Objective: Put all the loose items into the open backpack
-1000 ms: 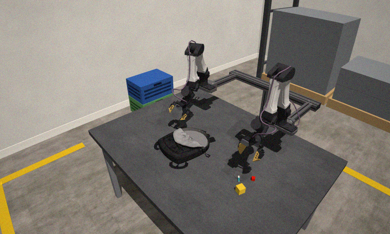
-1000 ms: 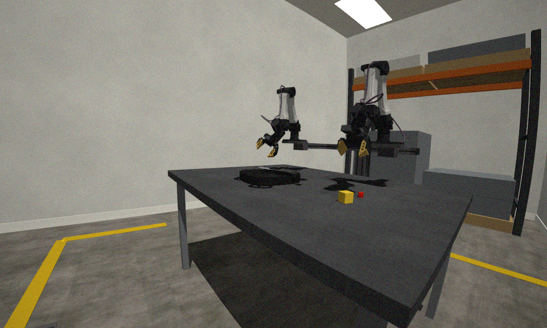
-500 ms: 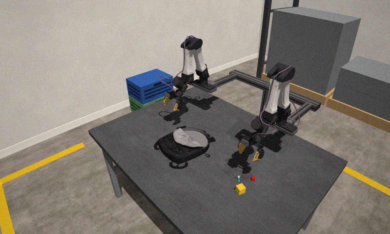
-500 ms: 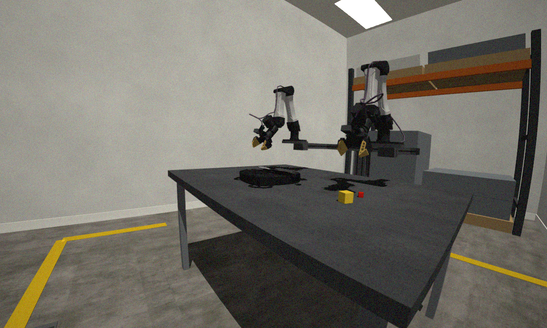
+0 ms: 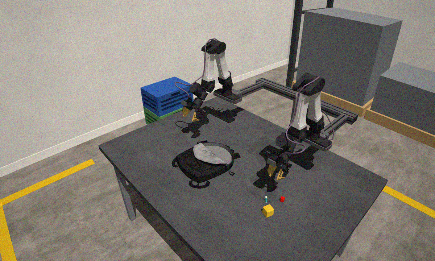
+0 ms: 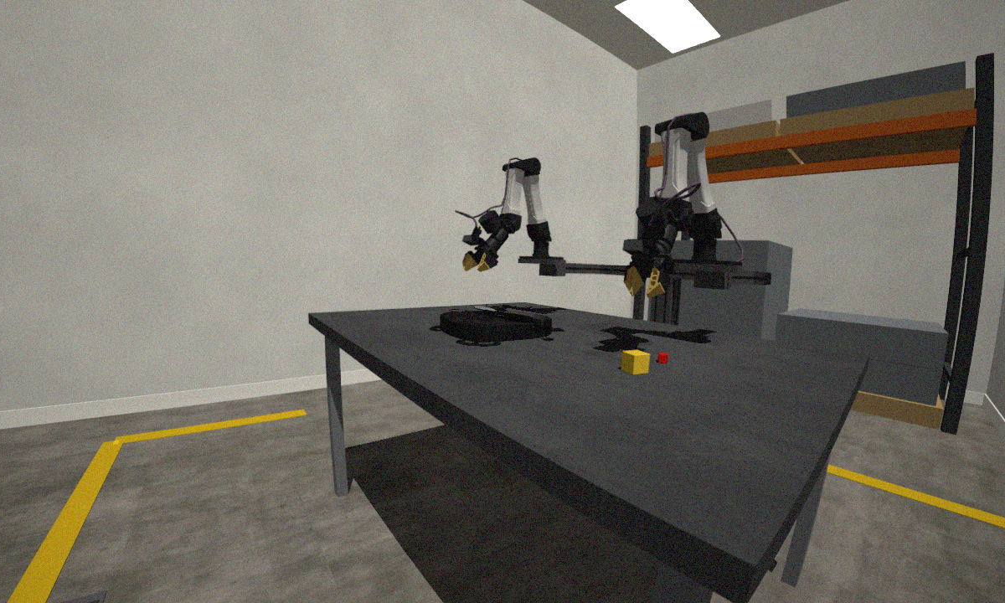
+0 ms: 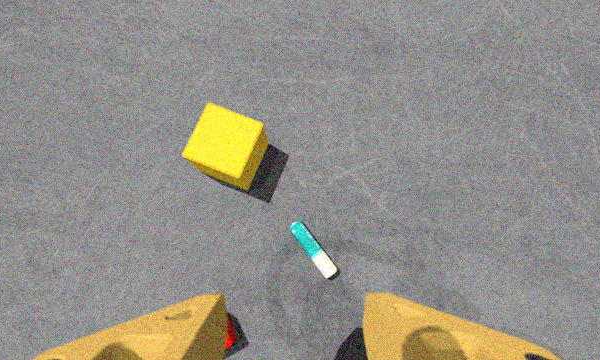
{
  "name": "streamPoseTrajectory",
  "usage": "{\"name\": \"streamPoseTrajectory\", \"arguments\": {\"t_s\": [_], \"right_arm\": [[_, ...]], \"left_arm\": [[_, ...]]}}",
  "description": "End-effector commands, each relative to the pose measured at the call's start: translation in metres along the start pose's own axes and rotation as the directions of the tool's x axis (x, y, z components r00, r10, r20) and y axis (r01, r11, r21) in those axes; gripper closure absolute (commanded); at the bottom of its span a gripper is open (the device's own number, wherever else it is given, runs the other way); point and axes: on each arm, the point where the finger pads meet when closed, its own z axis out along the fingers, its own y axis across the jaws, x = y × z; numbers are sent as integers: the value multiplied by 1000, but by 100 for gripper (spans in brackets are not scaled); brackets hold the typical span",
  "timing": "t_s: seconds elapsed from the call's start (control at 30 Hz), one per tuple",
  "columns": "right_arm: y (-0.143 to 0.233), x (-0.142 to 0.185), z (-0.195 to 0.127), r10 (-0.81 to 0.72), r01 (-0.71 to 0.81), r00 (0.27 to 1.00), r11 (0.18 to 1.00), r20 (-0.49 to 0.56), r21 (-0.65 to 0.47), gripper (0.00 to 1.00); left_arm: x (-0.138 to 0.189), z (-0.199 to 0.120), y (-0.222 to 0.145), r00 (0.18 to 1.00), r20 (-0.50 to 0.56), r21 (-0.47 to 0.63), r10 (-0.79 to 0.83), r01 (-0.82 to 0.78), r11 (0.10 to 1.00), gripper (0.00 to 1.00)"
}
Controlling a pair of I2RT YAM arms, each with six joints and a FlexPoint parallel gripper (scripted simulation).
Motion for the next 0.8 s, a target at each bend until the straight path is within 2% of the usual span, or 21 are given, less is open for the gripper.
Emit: {"name": "streamPoseTrajectory", "arguments": {"t_s": [0.0, 0.17, 0.23, 0.27, 0.33, 0.43, 0.47, 0.53, 0.57, 0.77], "right_arm": [[3, -17, -5, 14, -13, 998, 1000, 55, -18, 10], [0, -14, -6, 16, -16, 999, 1000, 50, -12, 10], [0, -14, -6, 16, -16, 999, 1000, 50, -12, 10], [1, -24, -4, 13, -12, 997, 1000, 72, -11, 10], [0, -25, -4, 12, -11, 997, 1000, 74, -13, 10], [-1, -25, -4, 10, -10, 997, 1000, 74, -12, 10], [-1, -25, -4, 9, -9, 997, 1000, 74, -11, 10], [-1, -25, -4, 7, -7, 997, 1000, 74, -11, 10], [0, -9, -2, 7, -6, 1000, 1000, 29, -8, 10], [-1, -9, -2, 7, -6, 1000, 1000, 29, -9, 10]], "left_arm": [[3, 25, -2, 985, 49, -133, -164, 169, 977, 63], [33, 61, -8, 935, 54, -305, -350, 349, 886, 63], [33, 61, -8, 935, 54, -305, -350, 349, 886, 63], [38, 68, -9, 921, 63, -337, -384, 382, 861, 63], [48, 82, -11, 888, 87, -396, -452, 447, 802, 63], [47, 85, -10, 885, 89, -401, -457, 452, 797, 63], [25, 81, -14, 874, 125, -367, -469, 480, 797, 63], [25, 81, -8, 869, 129, -374, -477, 488, 789, 63], [25, 81, -7, 869, 129, -374, -477, 488, 789, 63], [29, 79, -10, 874, 122, -373, -470, 480, 794, 63]]}}
